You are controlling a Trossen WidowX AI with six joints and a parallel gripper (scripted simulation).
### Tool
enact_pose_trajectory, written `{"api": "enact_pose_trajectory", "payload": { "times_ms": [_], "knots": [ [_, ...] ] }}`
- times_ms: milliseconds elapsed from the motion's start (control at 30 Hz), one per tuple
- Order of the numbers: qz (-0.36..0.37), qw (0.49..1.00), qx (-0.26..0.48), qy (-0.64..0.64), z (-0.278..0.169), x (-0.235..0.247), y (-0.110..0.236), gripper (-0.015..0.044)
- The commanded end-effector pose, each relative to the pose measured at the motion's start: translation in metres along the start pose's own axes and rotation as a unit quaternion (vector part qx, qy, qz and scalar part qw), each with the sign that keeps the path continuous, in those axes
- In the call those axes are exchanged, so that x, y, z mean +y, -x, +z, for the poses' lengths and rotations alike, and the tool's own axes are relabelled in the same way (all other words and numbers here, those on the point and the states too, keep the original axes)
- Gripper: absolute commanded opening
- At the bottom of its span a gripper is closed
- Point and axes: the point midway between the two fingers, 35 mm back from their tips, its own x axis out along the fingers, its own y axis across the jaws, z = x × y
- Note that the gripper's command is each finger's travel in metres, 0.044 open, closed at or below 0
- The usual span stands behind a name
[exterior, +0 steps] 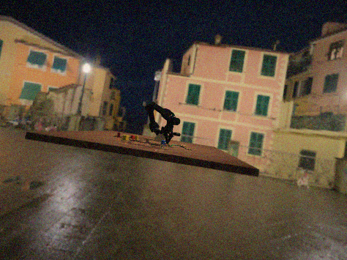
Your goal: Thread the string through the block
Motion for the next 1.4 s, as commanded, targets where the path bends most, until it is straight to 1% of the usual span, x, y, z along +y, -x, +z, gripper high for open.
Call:
{"api": "enact_pose_trajectory", "payload": {
  "times_ms": [0, 300, 1367],
  "knots": [
    [0.001, 1.0, -0.001, 0.001, 0.005, -0.001, -0.001, 0.0],
    [0.001, 1.0, -0.001, 0.001, 0.009, -0.001, -0.001, 0.0],
    [0.001, 1.0, -0.001, 0.002, 0.054, -0.002, -0.001, 0.0]
  ]
}}
